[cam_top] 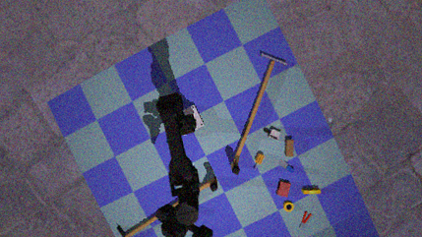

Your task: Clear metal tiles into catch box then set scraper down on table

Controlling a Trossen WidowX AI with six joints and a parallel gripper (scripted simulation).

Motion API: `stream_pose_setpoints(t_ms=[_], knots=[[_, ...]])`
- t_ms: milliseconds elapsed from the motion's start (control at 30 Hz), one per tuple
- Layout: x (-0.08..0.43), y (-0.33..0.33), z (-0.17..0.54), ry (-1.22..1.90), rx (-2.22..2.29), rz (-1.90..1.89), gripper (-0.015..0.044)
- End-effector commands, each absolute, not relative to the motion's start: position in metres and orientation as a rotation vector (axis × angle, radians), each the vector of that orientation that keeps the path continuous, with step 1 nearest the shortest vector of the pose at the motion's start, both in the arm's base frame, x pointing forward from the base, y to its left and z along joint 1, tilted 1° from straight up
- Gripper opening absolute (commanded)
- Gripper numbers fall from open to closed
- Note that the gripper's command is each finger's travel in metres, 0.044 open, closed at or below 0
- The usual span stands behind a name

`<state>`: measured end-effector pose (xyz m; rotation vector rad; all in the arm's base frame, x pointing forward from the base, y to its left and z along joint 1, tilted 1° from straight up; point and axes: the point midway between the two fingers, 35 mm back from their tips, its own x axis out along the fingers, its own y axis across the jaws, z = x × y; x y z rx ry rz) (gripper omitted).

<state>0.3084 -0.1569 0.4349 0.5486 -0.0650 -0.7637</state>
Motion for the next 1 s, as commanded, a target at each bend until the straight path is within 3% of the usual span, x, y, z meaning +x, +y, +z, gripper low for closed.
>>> stream_pose_setpoints(t_ms=[0,967], knots=[[0.32,-0.15,0.433,-0.082,0.58,-0.751,0.044],[0.381,-0.066,0.431,-0.242,0.863,-0.594,0.044]])
